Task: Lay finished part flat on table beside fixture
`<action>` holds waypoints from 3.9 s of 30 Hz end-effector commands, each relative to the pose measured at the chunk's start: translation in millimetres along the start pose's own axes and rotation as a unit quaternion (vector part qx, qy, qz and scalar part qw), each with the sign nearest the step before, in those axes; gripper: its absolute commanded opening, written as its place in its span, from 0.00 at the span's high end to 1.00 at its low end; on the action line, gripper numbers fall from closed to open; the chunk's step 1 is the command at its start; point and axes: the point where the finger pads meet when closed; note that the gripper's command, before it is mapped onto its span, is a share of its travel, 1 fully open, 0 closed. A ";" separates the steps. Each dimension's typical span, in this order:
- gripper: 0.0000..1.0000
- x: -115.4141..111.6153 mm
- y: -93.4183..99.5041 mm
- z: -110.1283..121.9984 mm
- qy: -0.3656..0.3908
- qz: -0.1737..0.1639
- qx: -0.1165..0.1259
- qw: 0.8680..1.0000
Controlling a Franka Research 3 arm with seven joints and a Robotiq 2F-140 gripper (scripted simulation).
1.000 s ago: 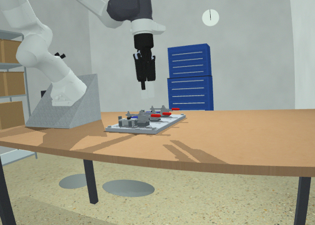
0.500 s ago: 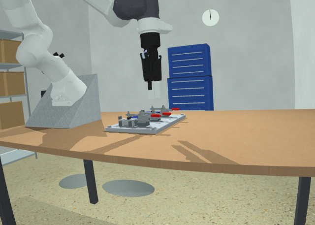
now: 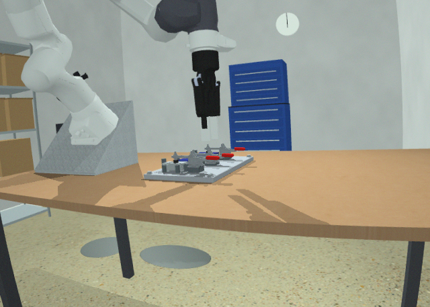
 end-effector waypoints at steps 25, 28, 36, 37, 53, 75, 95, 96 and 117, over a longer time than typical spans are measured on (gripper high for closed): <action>0.72 1.1 -38.7 -0.2 0.003 0.001 0.001 1.000; 0.72 1.1 -38.7 -0.2 0.003 0.001 0.001 1.000; 0.72 1.1 -38.7 -0.2 0.003 0.001 0.001 1.000; 0.72 1.1 -38.7 -0.2 0.003 0.001 0.001 1.000; 0.72 1.1 -38.7 -0.2 0.003 0.001 0.001 1.000; 0.72 0.8 -64.7 0.1 0.003 0.001 0.001 1.000; 0.72 0.8 -69.1 0.2 0.003 0.001 0.001 1.000; 0.72 0.8 -69.1 0.2 0.003 0.001 0.001 1.000; 0.72 0.8 -69.1 0.2 0.003 0.001 0.001 1.000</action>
Point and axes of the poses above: the point where the finger pads meet when closed, its own y axis back along the fingers, its own z axis across the jaws, x = y × z, and after that the axes turned 14 degrees about y, right-handed
